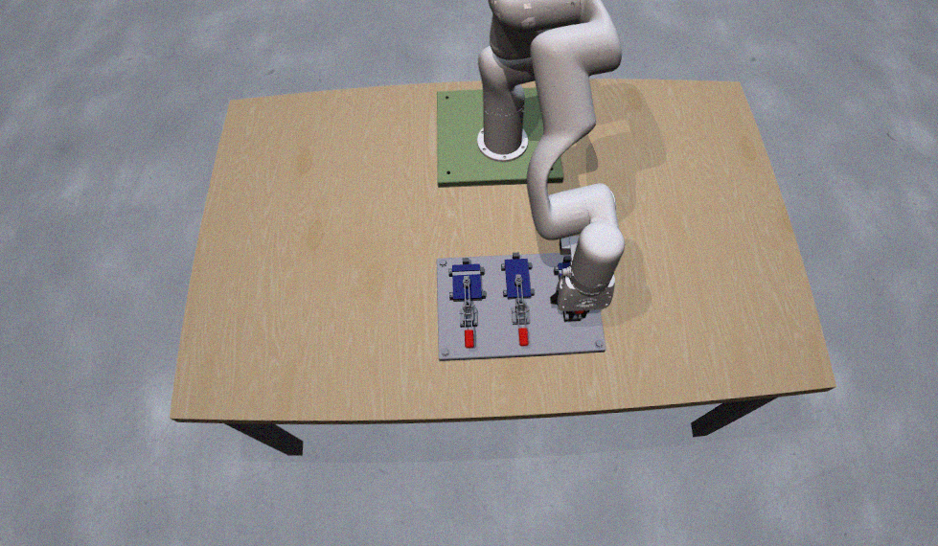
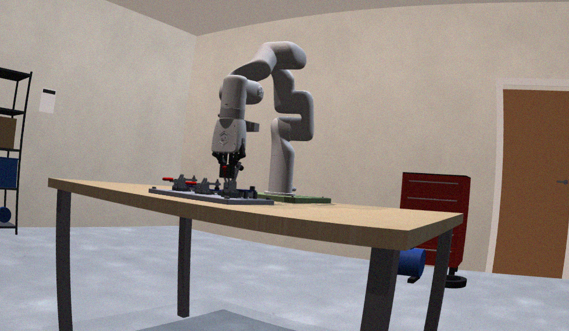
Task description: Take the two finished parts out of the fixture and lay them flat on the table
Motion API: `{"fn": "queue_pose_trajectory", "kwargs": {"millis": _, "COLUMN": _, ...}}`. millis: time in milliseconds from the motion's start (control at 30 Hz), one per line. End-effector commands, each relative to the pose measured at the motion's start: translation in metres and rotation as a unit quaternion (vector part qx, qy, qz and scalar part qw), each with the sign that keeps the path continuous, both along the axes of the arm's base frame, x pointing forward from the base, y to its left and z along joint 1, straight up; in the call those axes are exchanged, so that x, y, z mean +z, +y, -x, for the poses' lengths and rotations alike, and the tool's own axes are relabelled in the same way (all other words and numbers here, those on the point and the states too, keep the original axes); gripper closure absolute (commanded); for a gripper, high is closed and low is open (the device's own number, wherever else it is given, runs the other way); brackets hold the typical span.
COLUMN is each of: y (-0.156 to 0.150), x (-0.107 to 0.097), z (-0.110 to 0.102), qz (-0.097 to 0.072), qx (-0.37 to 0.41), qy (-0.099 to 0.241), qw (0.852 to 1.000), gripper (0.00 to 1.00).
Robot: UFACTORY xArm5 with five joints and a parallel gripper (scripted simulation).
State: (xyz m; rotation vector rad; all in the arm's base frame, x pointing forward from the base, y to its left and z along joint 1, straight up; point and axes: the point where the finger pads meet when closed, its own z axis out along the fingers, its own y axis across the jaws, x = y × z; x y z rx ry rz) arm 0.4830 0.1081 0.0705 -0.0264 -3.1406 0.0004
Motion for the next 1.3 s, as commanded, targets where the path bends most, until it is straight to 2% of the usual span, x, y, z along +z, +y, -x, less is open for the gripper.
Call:
{"fn": "queue_pose_trajectory", "kwargs": {"millis": 0, "y": 0.0002, "x": 0.0006, "z": 0.0016, "qz": 0.0, "qx": 0.0, "qy": 0.0, "qw": 1.0, "gripper": 1.0}}
{"fn": "queue_pose_trajectory", "kwargs": {"millis": 1267, "y": 0.0003, "x": 0.0007, "z": 0.0098, "qz": 0.0, "qx": 0.0, "qy": 0.0, "qw": 1.0, "gripper": 1.0}}
